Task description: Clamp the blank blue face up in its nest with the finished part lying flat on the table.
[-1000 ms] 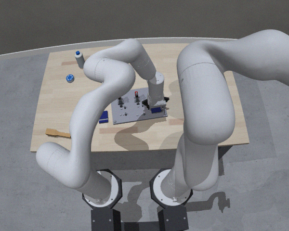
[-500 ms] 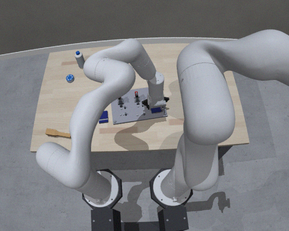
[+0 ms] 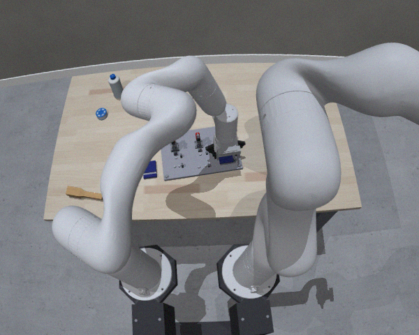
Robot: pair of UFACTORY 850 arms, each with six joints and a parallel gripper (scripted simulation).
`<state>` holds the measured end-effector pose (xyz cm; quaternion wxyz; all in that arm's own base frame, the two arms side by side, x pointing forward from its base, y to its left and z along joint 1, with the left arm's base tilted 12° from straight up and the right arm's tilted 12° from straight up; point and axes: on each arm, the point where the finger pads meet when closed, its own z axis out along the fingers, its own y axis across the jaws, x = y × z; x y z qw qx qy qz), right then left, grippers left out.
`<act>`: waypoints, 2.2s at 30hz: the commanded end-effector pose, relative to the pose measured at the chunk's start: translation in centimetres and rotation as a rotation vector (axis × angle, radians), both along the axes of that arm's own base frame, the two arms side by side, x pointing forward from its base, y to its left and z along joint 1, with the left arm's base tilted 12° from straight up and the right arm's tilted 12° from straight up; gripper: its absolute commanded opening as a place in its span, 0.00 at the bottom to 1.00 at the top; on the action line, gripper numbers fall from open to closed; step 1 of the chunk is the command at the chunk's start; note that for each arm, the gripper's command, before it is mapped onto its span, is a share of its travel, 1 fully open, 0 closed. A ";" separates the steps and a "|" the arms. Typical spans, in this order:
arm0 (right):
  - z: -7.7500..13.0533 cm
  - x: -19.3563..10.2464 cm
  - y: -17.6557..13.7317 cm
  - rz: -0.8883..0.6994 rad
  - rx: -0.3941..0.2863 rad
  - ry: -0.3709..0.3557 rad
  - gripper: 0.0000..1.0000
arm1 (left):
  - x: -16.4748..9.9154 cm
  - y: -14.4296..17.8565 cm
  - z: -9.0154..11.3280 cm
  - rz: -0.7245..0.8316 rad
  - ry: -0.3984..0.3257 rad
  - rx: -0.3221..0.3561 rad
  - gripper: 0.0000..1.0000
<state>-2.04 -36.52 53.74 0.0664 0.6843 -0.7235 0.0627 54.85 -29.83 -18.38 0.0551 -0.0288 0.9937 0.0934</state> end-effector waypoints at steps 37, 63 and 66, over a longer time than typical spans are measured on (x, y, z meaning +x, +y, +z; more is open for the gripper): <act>0.1 0.0 0.0 0.000 -0.002 0.000 1.00 | -0.2 -0.6 2.6 0.000 -0.002 -0.001 1.00; 0.1 0.0 0.0 0.000 -0.002 0.000 1.00 | -0.5 -1.2 6.0 0.000 -0.002 -0.001 1.00; 0.1 0.0 0.0 0.000 -0.002 0.000 1.00 | -0.5 -1.2 6.0 0.000 -0.002 -0.001 1.00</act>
